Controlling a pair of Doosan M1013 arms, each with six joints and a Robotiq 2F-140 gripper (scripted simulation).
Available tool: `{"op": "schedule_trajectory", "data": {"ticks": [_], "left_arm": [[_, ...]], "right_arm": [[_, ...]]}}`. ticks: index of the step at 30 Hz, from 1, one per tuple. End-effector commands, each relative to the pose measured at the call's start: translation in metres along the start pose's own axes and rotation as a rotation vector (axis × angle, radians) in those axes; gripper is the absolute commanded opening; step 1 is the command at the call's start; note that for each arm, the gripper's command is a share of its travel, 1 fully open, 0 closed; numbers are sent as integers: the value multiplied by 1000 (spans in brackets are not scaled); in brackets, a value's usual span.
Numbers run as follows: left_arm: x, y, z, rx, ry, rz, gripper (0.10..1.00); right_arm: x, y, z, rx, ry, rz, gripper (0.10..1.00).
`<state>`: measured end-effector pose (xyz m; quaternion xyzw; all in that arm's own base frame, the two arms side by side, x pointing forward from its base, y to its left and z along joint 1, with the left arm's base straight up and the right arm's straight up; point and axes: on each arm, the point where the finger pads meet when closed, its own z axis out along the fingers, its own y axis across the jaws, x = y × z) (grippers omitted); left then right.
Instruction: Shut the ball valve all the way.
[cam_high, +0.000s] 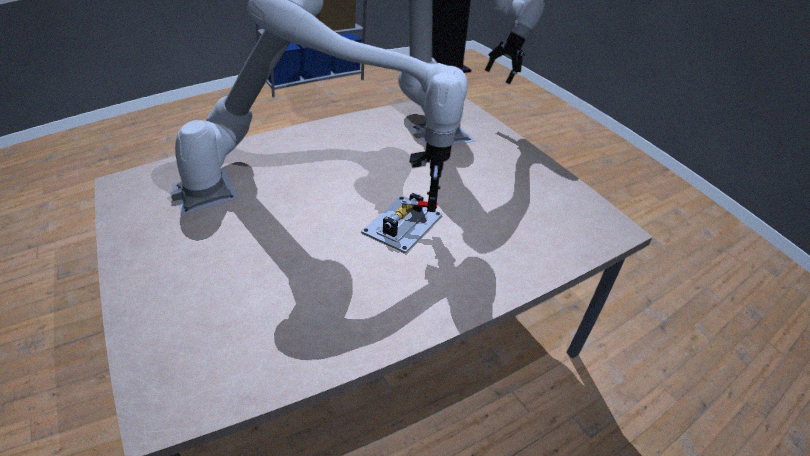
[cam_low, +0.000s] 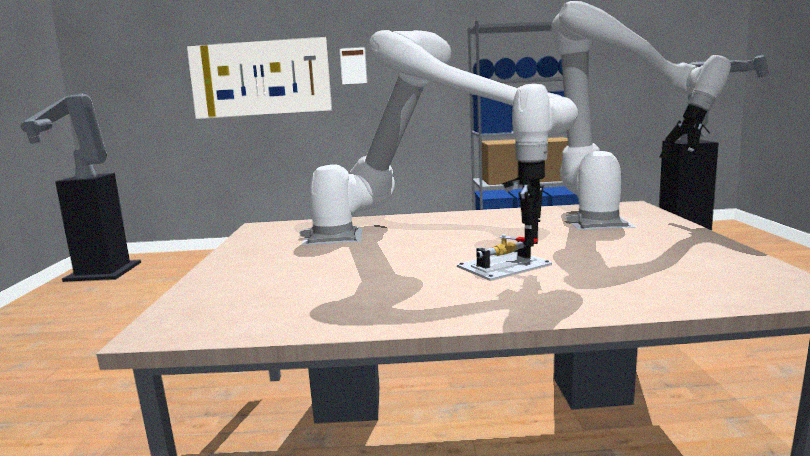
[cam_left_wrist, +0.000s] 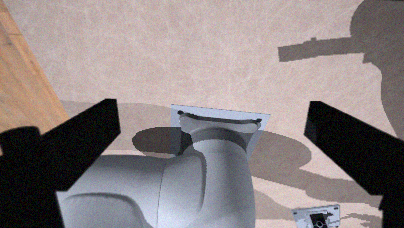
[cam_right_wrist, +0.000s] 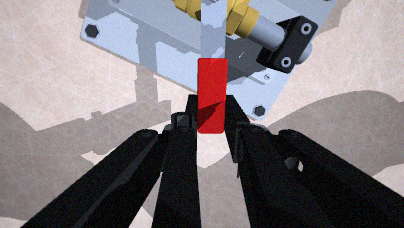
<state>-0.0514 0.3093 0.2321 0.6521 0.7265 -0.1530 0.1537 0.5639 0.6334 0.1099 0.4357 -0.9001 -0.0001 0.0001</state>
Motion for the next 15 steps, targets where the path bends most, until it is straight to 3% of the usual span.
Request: {"op": "schedule_trajectory", "data": {"ticks": [1, 15], "left_arm": [[0, 0, -1, 1, 1, 0, 1000], [0, 0, -1, 1, 1, 0, 1000]], "right_arm": [[0, -1, -1, 0, -2, 9, 99], [0, -10, -1, 0, -2, 107, 99]]}}
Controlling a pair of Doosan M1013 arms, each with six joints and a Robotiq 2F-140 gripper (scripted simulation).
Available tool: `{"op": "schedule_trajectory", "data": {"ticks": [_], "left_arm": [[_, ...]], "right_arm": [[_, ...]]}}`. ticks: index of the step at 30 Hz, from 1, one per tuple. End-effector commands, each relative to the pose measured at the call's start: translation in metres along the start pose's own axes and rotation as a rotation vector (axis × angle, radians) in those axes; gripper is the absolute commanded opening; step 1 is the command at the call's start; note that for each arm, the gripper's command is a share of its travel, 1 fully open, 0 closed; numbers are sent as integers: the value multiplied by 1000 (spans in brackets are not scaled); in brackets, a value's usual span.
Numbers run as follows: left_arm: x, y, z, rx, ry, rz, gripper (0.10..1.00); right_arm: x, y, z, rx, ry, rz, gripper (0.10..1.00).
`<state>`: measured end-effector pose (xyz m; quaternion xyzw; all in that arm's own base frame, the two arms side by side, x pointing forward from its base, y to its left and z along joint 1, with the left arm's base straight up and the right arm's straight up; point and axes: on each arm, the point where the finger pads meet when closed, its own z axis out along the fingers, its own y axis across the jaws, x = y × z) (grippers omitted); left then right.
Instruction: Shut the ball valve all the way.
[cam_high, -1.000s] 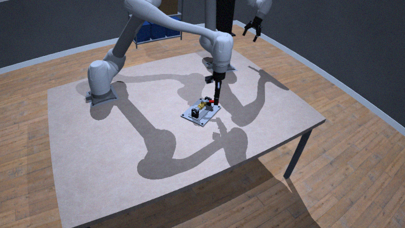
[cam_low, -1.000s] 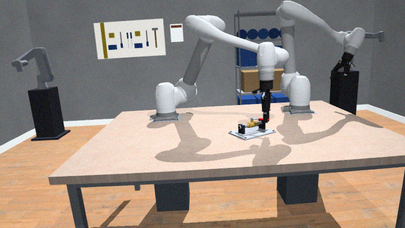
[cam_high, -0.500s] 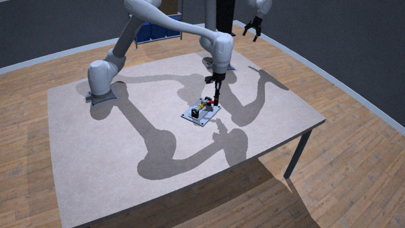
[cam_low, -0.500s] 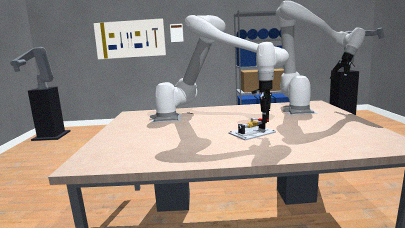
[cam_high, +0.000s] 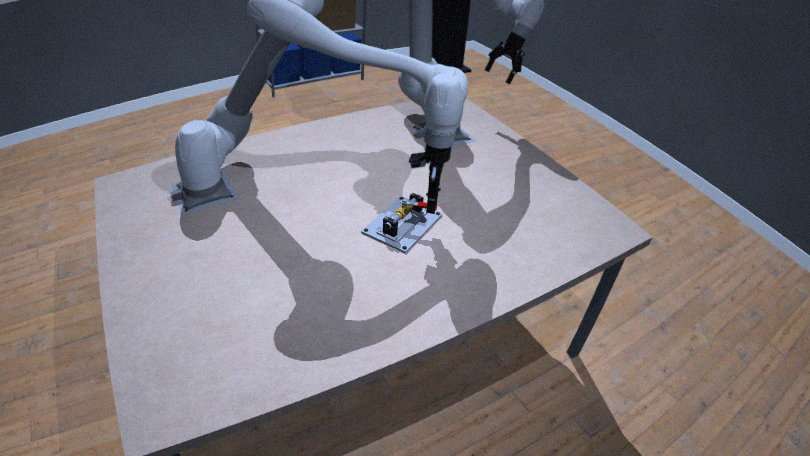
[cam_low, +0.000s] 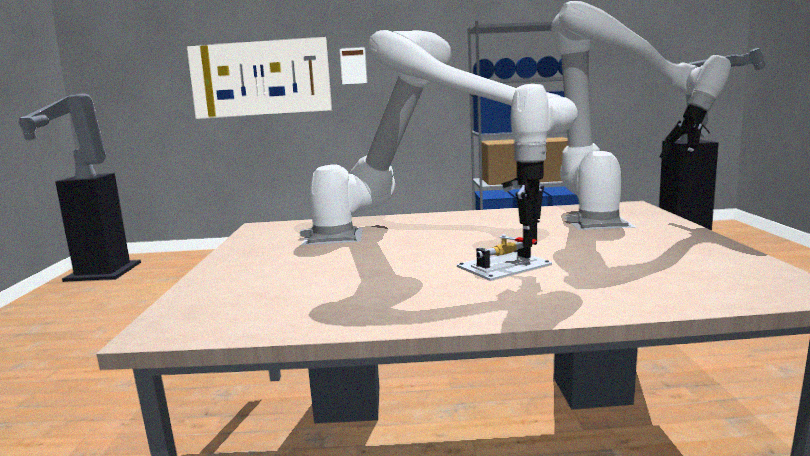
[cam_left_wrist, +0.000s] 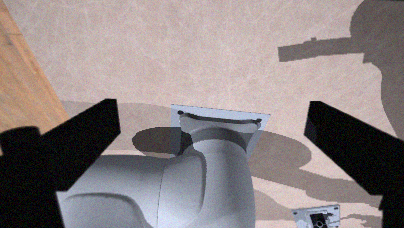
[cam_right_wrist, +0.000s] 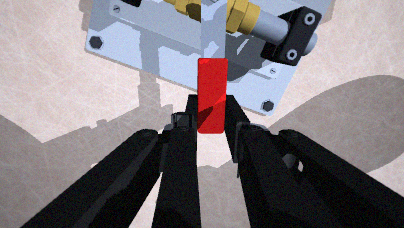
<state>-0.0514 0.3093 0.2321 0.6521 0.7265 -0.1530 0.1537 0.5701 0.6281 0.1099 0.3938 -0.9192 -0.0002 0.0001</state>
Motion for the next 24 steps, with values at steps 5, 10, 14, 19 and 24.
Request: {"op": "schedule_trajectory", "data": {"ticks": [5, 10, 14, 19, 24], "left_arm": [[0, 0, -1, 1, 1, 0, 1000], [0, 0, -1, 1, 1, 0, 1000], [0, 0, -1, 1, 1, 0, 1000], [0, 0, -1, 1, 1, 0, 1000], [0, 0, -1, 1, 1, 0, 1000]], "right_arm": [[0, -3, -1, 0, -2, 30, 99], [0, -6, -1, 0, -2, 67, 99], [0, -8, -1, 0, -2, 93, 99], [0, -10, -1, 0, -2, 118, 99], [1, -13, -1, 0, -2, 145, 99]]}}
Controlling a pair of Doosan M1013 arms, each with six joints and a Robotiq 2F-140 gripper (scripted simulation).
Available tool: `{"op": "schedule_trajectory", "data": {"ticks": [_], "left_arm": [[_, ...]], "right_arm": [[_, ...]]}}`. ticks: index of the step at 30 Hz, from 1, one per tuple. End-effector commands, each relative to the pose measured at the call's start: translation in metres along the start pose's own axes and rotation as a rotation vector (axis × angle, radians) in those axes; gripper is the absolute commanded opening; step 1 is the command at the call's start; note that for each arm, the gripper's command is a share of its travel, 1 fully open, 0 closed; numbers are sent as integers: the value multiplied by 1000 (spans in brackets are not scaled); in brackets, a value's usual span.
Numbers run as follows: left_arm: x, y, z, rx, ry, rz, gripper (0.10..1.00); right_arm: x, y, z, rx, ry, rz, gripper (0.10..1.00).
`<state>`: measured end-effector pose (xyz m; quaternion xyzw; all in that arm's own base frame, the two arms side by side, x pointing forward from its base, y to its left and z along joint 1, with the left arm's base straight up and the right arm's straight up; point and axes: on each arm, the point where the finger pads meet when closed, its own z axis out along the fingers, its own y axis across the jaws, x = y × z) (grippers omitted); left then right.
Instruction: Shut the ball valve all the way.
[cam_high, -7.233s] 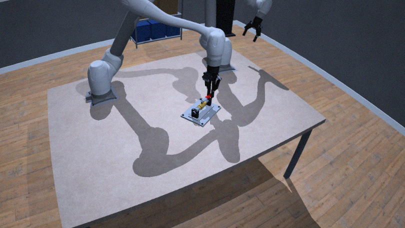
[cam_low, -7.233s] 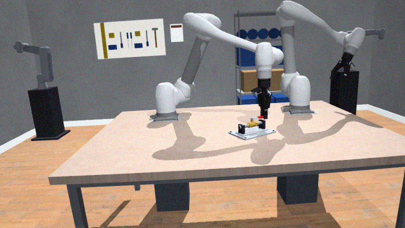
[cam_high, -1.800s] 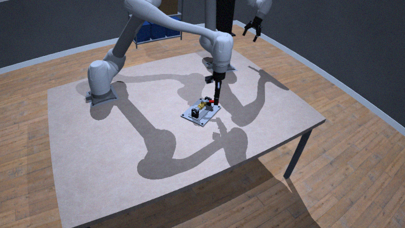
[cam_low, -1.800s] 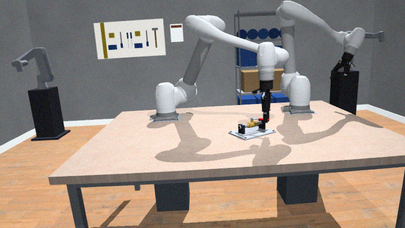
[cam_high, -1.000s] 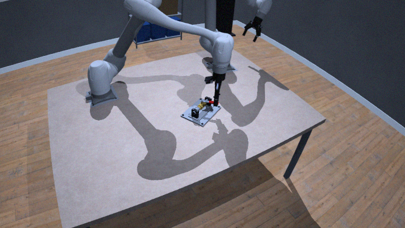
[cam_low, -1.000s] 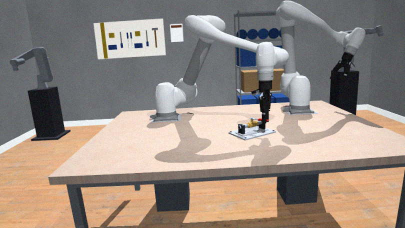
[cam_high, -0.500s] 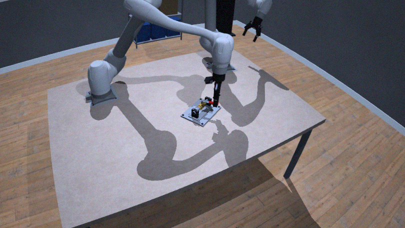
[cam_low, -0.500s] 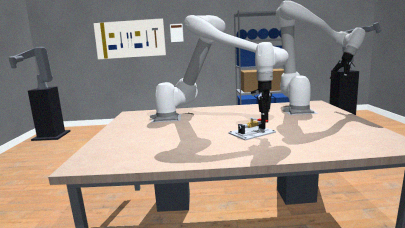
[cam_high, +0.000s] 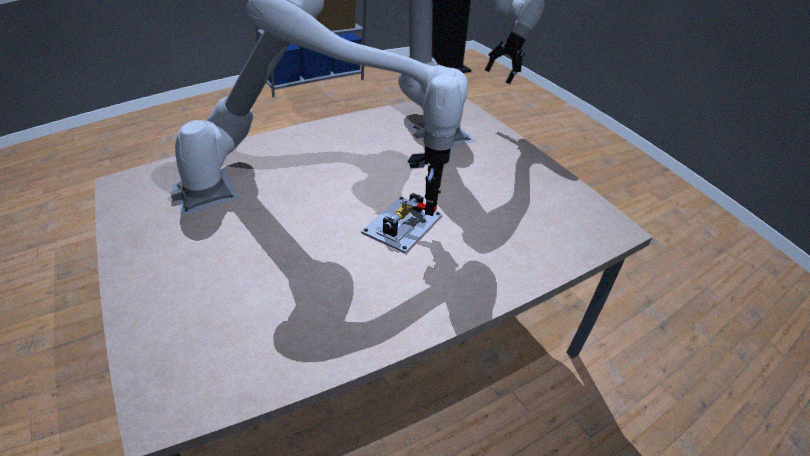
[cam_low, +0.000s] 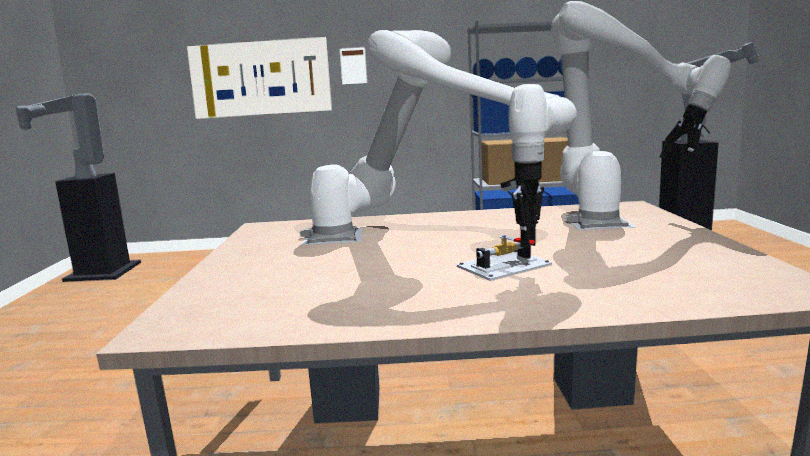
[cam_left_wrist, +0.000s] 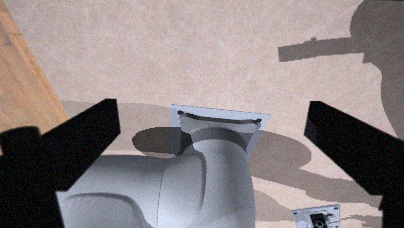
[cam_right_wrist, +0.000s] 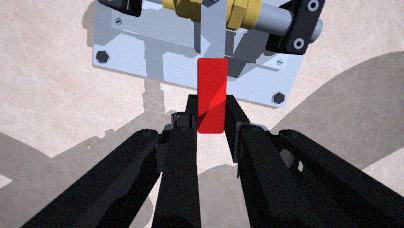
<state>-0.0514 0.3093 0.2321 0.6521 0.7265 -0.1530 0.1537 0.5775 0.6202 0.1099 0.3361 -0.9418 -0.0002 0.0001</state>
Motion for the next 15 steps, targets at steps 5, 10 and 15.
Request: {"op": "schedule_trajectory", "data": {"ticks": [5, 10, 15], "left_arm": [[0, 0, -1, 1, 1, 0, 1000], [0, 0, -1, 1, 1, 0, 1000], [0, 0, -1, 1, 1, 0, 1000]], "right_arm": [[0, -4, -1, 0, -2, 48, 99], [0, -8, -1, 0, -2, 84, 99], [0, -9, -1, 0, -2, 99, 99]]}}
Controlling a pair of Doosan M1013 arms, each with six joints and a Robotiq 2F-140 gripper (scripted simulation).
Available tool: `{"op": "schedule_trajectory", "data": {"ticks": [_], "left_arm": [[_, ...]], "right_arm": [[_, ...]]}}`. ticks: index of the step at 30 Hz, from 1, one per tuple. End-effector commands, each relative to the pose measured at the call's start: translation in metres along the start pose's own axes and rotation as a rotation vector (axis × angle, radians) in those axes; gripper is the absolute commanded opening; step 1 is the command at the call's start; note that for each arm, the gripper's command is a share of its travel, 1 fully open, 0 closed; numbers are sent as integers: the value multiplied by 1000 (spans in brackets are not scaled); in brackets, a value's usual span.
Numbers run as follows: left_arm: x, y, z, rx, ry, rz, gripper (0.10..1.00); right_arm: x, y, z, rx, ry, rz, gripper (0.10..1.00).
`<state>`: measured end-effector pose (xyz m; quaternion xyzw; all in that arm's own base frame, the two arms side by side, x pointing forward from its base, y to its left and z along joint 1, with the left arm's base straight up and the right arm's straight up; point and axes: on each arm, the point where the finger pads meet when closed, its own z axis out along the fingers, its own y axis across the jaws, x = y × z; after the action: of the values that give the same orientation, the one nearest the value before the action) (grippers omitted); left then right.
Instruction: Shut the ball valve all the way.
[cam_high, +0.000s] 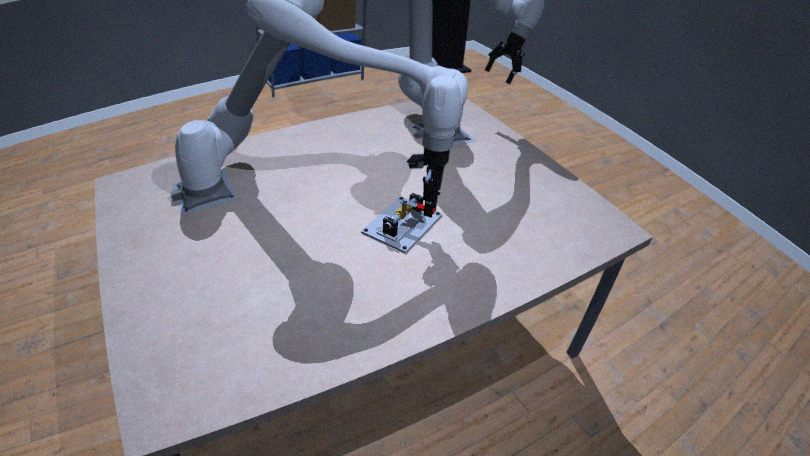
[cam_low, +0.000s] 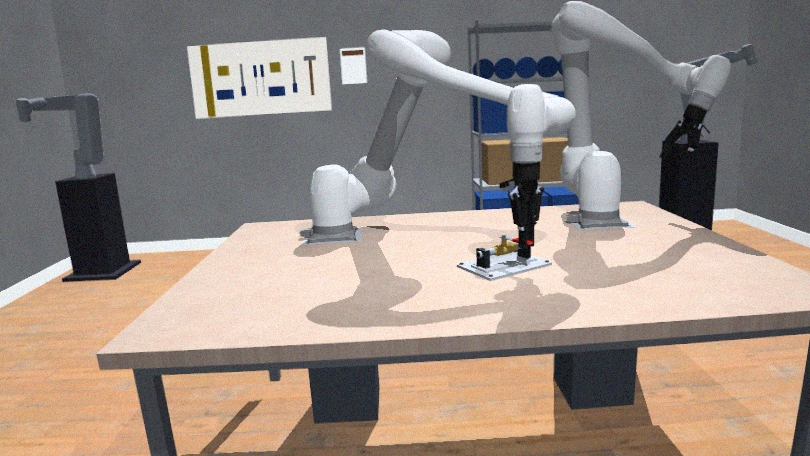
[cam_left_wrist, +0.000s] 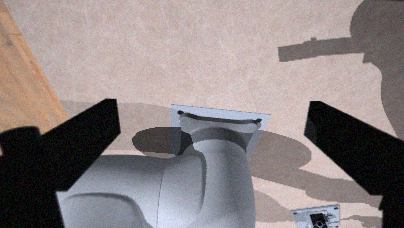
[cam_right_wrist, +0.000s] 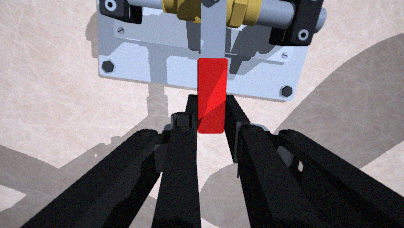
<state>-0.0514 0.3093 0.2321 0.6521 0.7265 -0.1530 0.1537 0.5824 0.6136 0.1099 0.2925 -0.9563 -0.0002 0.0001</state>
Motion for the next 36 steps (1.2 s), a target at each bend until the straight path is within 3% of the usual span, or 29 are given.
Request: {"op": "schedule_trajectory", "data": {"ticks": [1, 24, 36], "left_arm": [[0, 0, -1, 1, 1, 0, 1000], [0, 0, -1, 1, 1, 0, 1000], [0, 0, -1, 1, 1, 0, 1000]], "right_arm": [[0, -1, -1, 0, -2, 12, 99], [1, -14, -1, 0, -2, 161, 99], [1, -14, -1, 0, -2, 162, 99]]}}
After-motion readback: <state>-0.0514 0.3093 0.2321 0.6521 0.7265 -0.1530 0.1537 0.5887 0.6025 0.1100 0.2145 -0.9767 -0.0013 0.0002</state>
